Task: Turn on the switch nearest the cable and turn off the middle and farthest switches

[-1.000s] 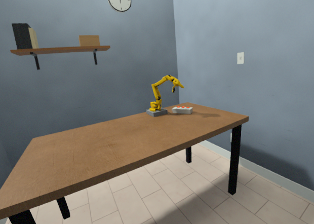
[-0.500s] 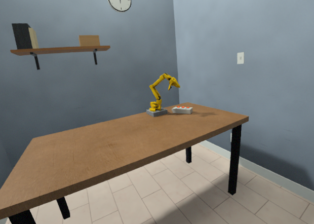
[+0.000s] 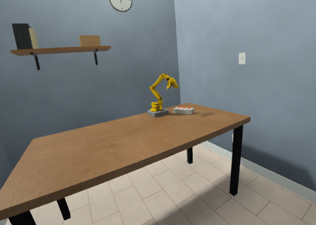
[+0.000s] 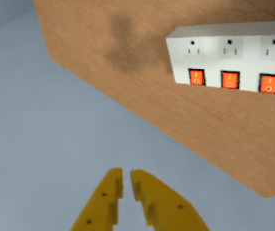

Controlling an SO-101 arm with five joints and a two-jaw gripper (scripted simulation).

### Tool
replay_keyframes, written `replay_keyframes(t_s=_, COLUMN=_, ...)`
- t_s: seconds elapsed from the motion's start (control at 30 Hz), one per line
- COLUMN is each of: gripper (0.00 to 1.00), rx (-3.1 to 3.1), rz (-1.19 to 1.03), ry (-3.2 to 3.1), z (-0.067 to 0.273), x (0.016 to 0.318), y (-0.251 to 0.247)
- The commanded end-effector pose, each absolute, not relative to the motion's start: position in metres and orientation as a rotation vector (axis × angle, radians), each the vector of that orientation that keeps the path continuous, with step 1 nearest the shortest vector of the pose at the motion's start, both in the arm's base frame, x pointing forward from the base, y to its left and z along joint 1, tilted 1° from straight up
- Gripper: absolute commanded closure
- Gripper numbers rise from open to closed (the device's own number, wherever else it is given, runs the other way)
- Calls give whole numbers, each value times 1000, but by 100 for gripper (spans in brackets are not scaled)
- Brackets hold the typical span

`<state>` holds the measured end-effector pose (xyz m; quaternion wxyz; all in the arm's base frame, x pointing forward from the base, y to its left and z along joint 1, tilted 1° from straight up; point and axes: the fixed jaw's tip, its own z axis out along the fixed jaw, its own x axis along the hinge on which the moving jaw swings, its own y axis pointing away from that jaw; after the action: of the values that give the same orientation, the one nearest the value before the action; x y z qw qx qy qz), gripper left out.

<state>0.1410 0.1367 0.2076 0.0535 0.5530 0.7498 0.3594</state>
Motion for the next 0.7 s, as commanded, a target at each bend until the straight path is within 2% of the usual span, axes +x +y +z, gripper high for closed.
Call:
replay_keyframes(t_s=0.0, gripper=100, rx=1610, rz=1055, ry=2342, z=204, x=133, y=135)
replay_keyframes(t_s=0.67, gripper=100, rx=1526, rz=1027, ry=2401, z=203, x=125, y=133)
